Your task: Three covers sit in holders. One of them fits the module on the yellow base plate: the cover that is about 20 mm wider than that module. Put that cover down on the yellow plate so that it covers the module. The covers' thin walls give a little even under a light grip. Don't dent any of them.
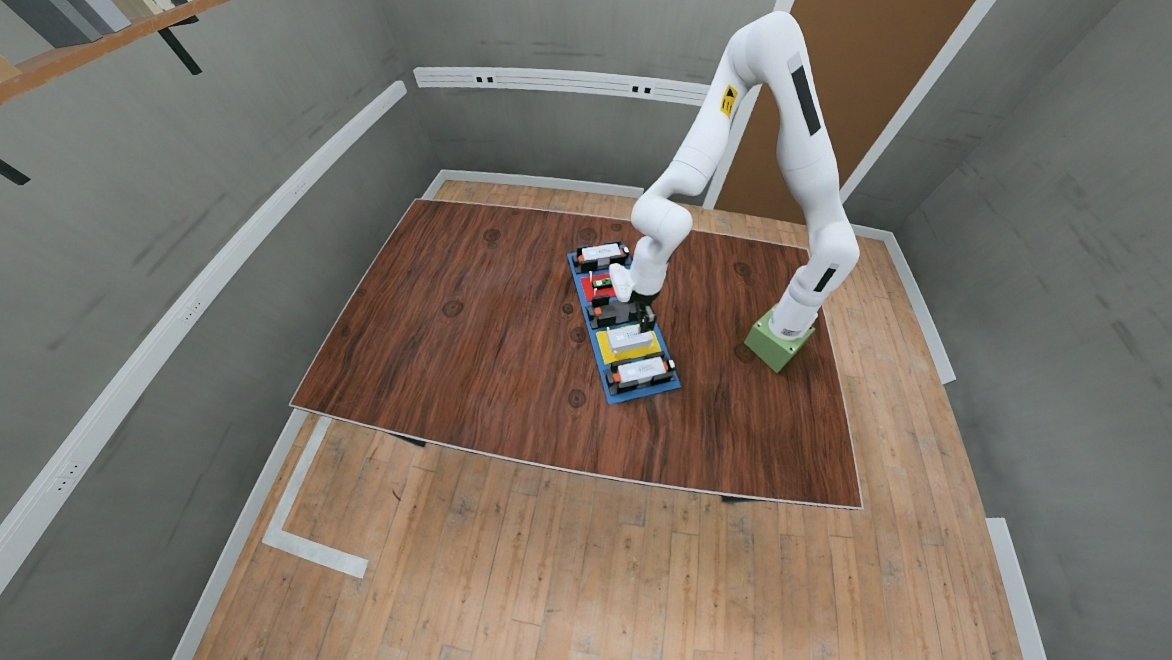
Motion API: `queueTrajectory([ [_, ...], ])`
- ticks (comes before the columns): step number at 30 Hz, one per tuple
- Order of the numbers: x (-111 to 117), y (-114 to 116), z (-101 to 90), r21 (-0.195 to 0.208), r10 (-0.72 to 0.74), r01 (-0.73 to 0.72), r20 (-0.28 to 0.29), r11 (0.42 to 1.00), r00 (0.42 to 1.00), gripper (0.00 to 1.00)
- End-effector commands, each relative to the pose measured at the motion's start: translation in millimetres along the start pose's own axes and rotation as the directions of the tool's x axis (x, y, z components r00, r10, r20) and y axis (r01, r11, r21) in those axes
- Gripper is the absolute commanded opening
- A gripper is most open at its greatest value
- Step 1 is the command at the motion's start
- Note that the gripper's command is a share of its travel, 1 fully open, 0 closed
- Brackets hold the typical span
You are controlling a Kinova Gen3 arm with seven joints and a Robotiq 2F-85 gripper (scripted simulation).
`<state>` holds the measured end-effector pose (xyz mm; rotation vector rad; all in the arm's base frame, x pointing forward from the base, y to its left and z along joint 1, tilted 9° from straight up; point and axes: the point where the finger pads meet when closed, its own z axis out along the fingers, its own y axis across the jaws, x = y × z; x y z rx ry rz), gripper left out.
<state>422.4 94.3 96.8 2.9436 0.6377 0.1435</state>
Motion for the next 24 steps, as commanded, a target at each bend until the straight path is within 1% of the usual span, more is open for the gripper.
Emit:
queueTrajectory([
  [1, 0.5, 0.0, 1.3, 0.000, 0.000, 0.000, -0.002, 1.000, 1.000, 1.00],
  [9, 0.6, 0.0, 9.2, -0.001, 0.000, 0.000, -0.002, 1.000, 1.000, 1.00],
  [24, 0.6, 0.0, 13.2, -0.001, 0.000, 0.000, -0.002, 1.000, 1.000, 1.00],
])
